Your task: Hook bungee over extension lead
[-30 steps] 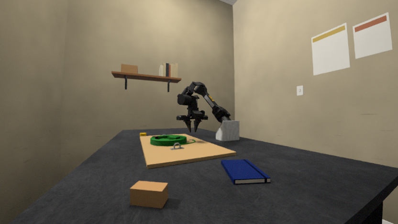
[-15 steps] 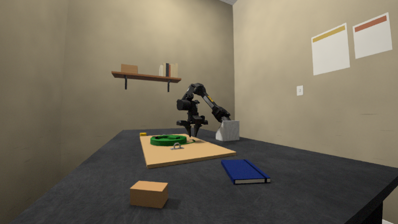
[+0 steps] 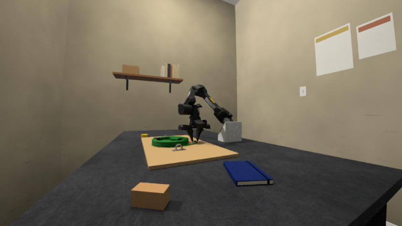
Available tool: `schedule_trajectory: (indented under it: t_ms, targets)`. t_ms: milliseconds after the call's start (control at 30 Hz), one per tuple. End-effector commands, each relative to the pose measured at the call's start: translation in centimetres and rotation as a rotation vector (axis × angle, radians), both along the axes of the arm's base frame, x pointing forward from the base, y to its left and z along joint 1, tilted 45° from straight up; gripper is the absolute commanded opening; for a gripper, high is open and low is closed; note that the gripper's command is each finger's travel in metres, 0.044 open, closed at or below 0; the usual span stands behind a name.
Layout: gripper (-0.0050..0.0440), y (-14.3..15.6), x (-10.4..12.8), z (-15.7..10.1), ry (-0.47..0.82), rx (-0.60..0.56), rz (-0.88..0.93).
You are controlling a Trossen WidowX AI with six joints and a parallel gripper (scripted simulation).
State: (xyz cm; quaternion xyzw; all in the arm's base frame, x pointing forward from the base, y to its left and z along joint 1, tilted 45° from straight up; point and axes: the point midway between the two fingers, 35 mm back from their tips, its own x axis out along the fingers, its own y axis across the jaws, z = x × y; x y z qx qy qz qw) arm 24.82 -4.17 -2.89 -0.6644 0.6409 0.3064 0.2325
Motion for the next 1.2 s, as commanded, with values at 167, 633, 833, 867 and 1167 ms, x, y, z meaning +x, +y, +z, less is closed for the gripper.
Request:
schedule_trajectory:
  t_ms: [167, 633, 833, 867, 1167]
  targets:
    - [0.0069, 0.1, 0.4, 0.3, -0.017, 0.005, 0.004]
    - [0.0, 0.1, 0.4, 0.3, -0.017, 0.005, 0.004]
    - [-0.0002, 0.7, 0.8, 0.8, -0.034, 0.014, 0.003]
    - [-0.0003, 0.8, 0.9, 0.9, -0.034, 0.014, 0.003]
    - [-0.0013, 1.7, 0.9, 1.8, -0.034, 0.016, 0.004]
